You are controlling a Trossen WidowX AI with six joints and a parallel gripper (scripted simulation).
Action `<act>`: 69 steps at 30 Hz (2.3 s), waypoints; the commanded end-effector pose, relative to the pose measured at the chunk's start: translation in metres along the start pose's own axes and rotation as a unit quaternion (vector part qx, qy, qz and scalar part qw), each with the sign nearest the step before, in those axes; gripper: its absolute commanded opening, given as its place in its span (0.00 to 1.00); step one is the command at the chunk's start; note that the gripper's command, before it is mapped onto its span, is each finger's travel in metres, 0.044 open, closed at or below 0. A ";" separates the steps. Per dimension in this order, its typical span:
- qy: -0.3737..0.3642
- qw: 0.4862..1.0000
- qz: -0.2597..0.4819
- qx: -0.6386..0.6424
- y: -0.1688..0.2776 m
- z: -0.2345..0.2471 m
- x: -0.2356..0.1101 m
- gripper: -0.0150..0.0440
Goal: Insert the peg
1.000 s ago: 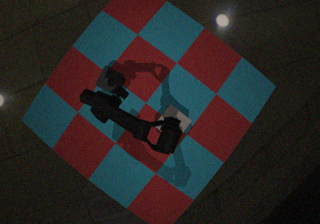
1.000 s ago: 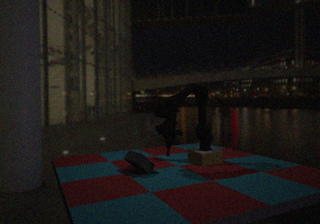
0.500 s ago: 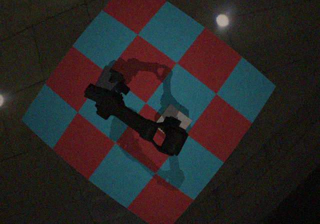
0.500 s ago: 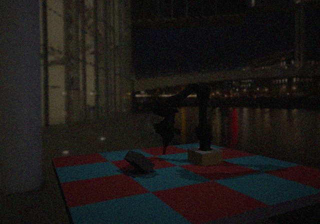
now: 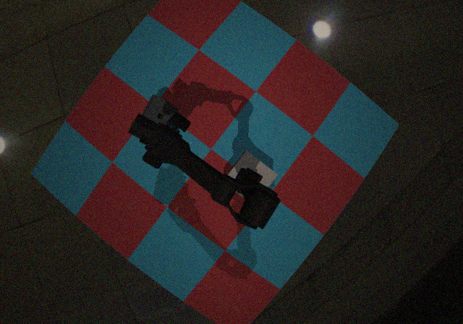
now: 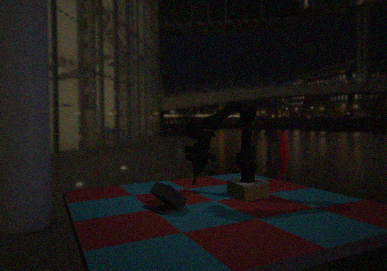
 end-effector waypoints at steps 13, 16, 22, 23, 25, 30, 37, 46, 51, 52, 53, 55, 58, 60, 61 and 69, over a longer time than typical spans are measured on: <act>0.013 0.998 -0.054 -0.025 0.008 -0.020 -0.008 0.25; 0.016 0.997 -0.064 -0.030 0.010 -0.024 -0.009 0.25; 0.025 0.995 -0.083 -0.040 0.012 -0.030 -0.013 0.25; 0.026 0.995 -0.086 -0.042 0.013 -0.032 -0.013 0.25; 0.029 0.994 -0.093 -0.045 0.014 -0.034 -0.014 0.25; 0.037 0.992 -0.108 -0.054 0.017 -0.039 -0.017 0.25; 0.047 0.989 -0.124 -0.063 0.019 -0.045 -0.020 0.25; 0.051 0.988 -0.130 -0.067 0.015 -0.048 -0.010 0.25; 0.054 0.987 -0.134 -0.070 0.013 -0.051 -0.003 0.25; 0.054 0.987 -0.135 -0.070 0.013 -0.051 -0.002 0.25; 0.055 0.987 -0.136 -0.071 0.012 -0.051 -0.001 0.25; 0.056 0.986 -0.137 -0.072 0.011 -0.052 0.002 0.25; 0.057 0.986 -0.140 -0.073 0.010 -0.054 0.006 0.25; 0.058 0.985 -0.141 -0.074 0.010 -0.054 0.008 0.25; 0.059 0.985 -0.142 -0.075 0.009 -0.055 0.010 0.25; 0.063 0.984 -0.148 -0.079 0.007 -0.058 0.020 0.25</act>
Point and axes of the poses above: the point midway between the two fingers, 35 mm back from their tips, its own x axis out along the fingers, its own z axis across the jaws, y = z × x, the point moved 8 cm from there along -x, back along the fingers, and after that the axes turned 14 degrees about -x, right-handed, at the moved point
